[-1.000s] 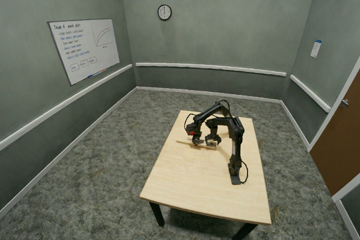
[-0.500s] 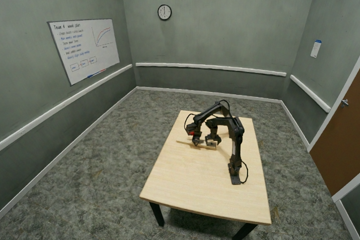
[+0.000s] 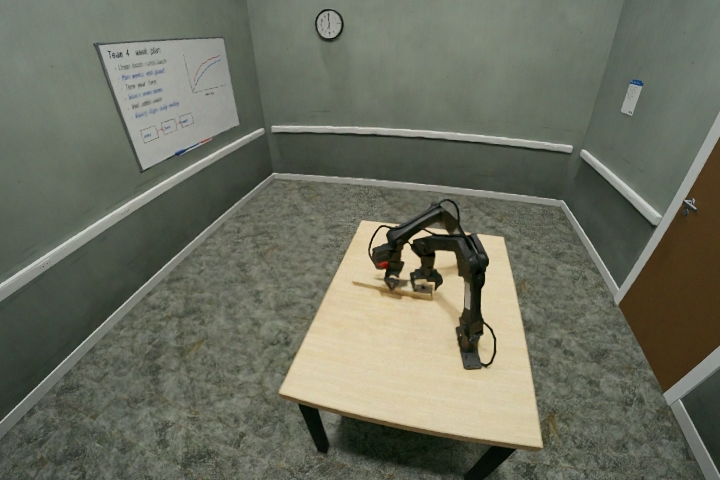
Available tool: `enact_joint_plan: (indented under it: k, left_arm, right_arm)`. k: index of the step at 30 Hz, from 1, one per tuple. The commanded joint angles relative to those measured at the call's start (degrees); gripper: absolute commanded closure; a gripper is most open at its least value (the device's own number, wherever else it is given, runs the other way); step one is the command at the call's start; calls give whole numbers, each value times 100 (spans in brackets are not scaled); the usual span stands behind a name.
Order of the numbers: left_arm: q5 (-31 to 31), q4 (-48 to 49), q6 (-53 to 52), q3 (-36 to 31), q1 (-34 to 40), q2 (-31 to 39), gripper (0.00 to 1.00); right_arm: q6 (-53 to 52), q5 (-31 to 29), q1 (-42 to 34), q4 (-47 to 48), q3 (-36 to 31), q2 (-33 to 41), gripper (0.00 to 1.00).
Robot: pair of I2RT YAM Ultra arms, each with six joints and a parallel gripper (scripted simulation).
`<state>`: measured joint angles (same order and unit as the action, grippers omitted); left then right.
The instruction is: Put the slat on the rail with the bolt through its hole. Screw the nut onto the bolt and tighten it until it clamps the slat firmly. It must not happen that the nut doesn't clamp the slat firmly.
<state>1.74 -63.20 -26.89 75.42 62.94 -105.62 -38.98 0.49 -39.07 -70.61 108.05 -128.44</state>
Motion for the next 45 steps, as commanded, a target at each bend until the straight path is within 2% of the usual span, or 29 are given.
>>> enact_joint_plan:
  k: [1,25,45]
  left_arm:
    - [0,23,0,24,0,36,0]
    - [0,23,0,24,0,36,0]
    - [0,23,0,24,0,36,0]
  right_arm:
    - [1,-62,-10,-187,205,134,0]
    - [-40,-87,-34,-721,679,244,0]
    - [-23,-49,-20,-693,668,205,0]
